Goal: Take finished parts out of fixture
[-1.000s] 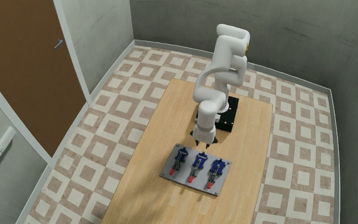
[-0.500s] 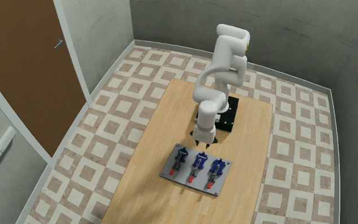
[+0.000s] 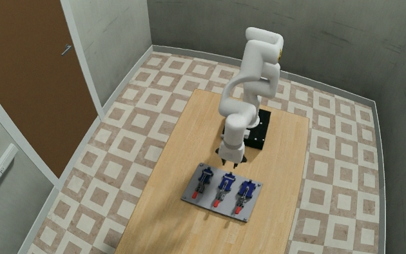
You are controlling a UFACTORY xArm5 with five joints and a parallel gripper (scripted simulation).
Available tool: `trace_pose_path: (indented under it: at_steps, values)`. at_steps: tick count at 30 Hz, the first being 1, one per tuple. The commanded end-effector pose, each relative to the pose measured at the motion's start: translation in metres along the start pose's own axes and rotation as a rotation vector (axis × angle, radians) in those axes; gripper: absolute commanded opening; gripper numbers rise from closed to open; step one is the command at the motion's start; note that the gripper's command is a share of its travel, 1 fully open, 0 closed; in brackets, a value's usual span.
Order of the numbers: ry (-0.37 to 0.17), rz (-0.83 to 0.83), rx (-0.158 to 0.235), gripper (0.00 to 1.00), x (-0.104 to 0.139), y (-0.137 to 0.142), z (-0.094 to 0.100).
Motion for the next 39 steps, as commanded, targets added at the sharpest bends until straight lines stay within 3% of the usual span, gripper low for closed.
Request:
trace_pose_path:
  at_steps: [1,39]
  values:
    - [-0.005,0.0,0.0,0.48,0.001,-0.0001,0.0016]
    - [-0.005,0.0,0.0,0.48,0.001,0.0,-0.0023]
Point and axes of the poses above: the point where the finger pads meet when closed, its own z axis back along the fingers, its own y axis across the jaws, x = y × z, the point moved 10 cm from there along z, back along the fingers, and after that the axes turned 6 degrees about z, right-handed, at the moved point
